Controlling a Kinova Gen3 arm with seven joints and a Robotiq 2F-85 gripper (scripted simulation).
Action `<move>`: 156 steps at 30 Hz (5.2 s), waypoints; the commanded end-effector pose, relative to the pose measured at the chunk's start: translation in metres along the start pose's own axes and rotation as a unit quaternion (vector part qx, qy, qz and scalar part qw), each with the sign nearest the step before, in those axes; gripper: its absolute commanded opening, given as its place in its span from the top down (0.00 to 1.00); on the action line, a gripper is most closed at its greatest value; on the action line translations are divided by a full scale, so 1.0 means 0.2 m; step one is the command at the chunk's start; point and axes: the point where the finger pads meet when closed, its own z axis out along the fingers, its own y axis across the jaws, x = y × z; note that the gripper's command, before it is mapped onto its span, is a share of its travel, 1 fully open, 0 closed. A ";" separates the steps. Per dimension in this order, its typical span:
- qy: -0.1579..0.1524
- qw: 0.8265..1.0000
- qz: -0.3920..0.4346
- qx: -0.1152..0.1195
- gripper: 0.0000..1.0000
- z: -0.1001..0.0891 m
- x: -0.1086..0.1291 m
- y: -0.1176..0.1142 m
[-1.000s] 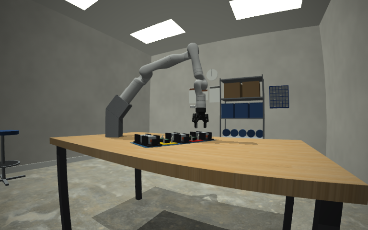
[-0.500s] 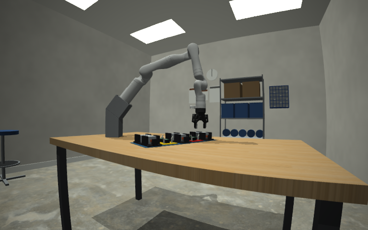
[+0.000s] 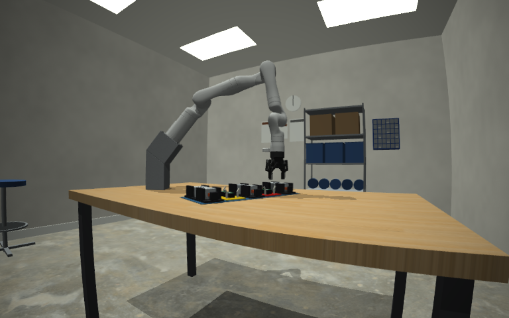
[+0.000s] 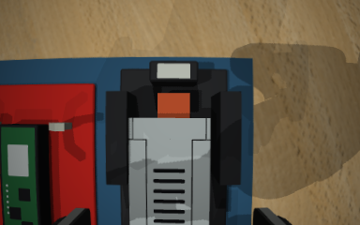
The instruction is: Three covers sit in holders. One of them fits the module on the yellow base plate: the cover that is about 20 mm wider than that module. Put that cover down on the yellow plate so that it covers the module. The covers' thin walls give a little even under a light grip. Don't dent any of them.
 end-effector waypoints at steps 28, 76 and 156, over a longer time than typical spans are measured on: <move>-0.004 1.000 0.001 -0.002 0.00 0.00 -0.02 0.01; -0.003 1.000 0.001 -0.002 0.00 0.05 -0.02 0.01; -0.002 1.000 0.003 -0.001 0.00 0.20 -0.01 0.01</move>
